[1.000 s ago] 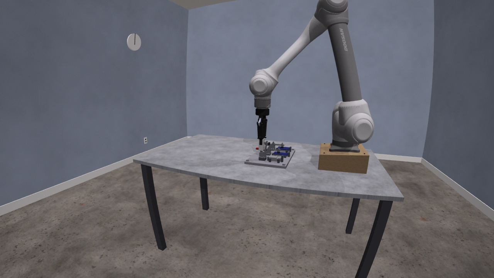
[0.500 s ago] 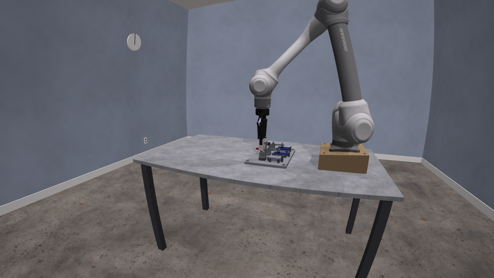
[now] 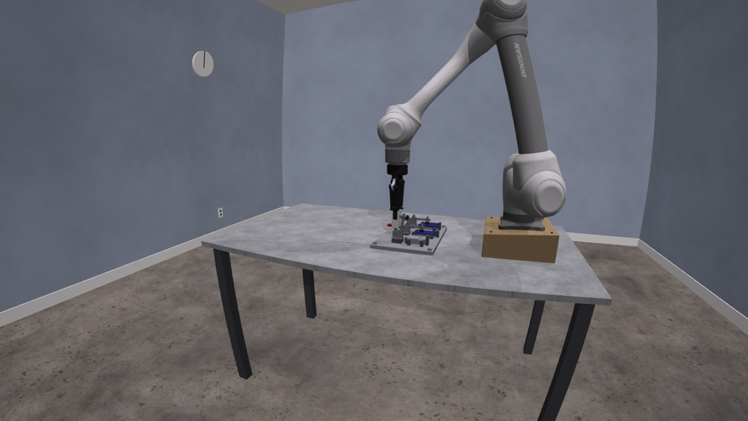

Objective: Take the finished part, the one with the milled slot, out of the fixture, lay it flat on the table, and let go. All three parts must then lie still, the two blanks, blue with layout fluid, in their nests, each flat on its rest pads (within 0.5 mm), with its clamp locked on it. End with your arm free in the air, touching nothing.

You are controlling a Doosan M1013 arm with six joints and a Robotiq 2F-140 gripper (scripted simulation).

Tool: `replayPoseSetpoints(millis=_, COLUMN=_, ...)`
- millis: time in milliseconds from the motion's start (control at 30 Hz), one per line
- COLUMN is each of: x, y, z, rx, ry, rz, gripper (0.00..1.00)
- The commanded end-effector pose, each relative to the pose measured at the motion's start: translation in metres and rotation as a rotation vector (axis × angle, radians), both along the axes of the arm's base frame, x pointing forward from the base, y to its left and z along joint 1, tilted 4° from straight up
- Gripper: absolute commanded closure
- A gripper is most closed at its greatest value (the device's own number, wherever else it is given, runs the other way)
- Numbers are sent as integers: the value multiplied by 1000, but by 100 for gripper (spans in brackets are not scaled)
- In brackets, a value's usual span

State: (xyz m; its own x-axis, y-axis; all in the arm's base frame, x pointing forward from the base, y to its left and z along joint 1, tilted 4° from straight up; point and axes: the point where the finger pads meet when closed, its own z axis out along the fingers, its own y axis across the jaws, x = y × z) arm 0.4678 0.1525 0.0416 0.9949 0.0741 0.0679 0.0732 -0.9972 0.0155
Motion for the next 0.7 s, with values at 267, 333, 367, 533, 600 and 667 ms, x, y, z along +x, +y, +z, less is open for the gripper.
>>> replayPoseSetpoints(millis=267, x=-6, y=-3, z=0, rx=-6, ry=7, rz=-1, gripper=89)
replayPoseSetpoints(millis=333, x=-7, y=-3, z=0, rx=-6, ry=7, rz=-1, gripper=89)
replayPoseSetpoints(millis=367, x=-7, y=-3, z=0, rx=-6, ry=7, rz=-1, gripper=89)
replayPoseSetpoints(millis=533, x=-8, y=-3, z=0, rx=-6, ry=7, rz=-1, gripper=89)
replayPoseSetpoints(millis=600, x=-8, y=-3, z=0, rx=-6, ry=7, rz=-1, gripper=89)
replayPoseSetpoints(millis=667, x=-8, y=-3, z=0, rx=-6, ry=7, rz=-1, gripper=89)
